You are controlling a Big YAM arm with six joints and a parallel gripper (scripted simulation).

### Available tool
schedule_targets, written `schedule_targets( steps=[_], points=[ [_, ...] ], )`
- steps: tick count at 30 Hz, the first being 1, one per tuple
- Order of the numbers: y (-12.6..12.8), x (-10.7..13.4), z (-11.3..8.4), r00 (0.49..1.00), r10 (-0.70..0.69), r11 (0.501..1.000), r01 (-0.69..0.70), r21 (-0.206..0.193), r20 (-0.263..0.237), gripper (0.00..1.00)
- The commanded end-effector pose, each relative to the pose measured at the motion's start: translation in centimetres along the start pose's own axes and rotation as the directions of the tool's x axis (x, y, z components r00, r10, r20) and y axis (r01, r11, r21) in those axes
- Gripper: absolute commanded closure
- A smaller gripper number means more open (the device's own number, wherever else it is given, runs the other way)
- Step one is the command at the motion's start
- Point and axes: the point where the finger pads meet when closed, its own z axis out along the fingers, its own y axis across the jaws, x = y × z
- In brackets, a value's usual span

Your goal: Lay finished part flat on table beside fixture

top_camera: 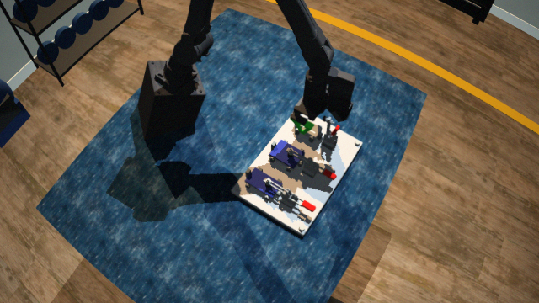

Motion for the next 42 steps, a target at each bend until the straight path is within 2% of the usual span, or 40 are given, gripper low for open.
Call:
schedule_targets(
  steps=[1, 13, 42],
  points=[
    [0.5, 0.3, -0.7, 1.000, 0.002, 1.000, -0.002, -0.003, 0.014, 0.08],
    [0.5, 0.3, -0.8, 1.000, 0.002, 1.000, -0.002, -0.003, 0.013, 0.08],
    [1.4, -1.9, -1.8, 0.999, -0.008, 1.000, 0.009, -0.013, 0.047, 0.08]
  ],
)
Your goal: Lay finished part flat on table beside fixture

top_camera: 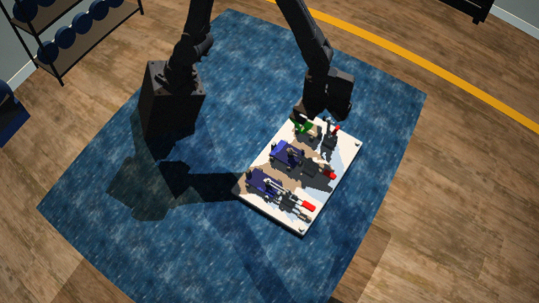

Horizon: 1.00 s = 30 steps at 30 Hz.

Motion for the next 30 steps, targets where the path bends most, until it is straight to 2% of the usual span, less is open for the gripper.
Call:
schedule_targets(
  steps=[1, 30],
  points=[
    [1.50, -2.09, -1.86, 0.999, -0.009, 1.000, 0.010, -0.013, 0.050, 0.08],
    [1.60, -2.37, -1.92, 0.999, -0.010, 1.000, 0.011, -0.014, 0.052, 0.08]
  ],
)
